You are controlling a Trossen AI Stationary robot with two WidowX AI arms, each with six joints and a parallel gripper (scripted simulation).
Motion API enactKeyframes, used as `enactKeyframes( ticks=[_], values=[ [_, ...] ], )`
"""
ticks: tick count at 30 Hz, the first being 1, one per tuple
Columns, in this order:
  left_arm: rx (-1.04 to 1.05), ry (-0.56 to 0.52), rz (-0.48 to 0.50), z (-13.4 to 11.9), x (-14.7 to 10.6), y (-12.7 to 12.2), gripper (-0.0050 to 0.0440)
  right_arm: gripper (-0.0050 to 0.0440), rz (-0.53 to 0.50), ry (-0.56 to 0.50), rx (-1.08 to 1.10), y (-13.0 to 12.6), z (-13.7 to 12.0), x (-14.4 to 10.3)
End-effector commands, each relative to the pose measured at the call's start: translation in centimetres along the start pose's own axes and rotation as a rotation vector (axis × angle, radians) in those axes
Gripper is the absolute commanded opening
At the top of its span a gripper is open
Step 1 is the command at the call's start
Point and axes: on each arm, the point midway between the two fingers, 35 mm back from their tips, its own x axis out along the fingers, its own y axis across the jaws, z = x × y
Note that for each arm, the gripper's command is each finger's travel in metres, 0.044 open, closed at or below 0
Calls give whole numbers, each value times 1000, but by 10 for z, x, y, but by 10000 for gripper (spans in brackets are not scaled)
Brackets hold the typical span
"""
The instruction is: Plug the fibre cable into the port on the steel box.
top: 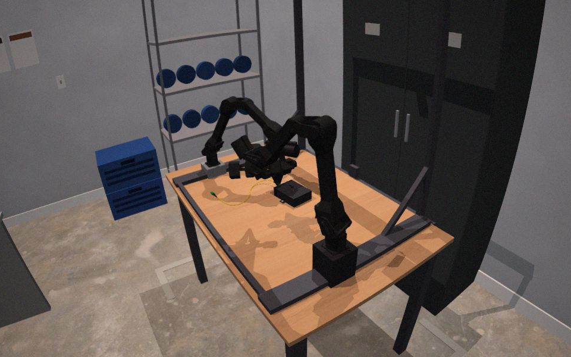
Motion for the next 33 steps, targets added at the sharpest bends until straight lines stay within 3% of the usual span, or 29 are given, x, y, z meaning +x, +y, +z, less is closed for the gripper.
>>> enactKeyframes(
  ticks=[1, 26, 33],
  values=[
    [14, -16, 9, 8, -3, 2, -50, 0, 19, -50, 7, 2, 3, -14],
    [14, -16, 9, 8, -3, 2, -50, 0, 18, -47, 6, 1, -5, -18],
    [14, -16, 9, 8, -3, 2, -50, 0, 5, -10, 7, 2, -4, -9]
  ],
)
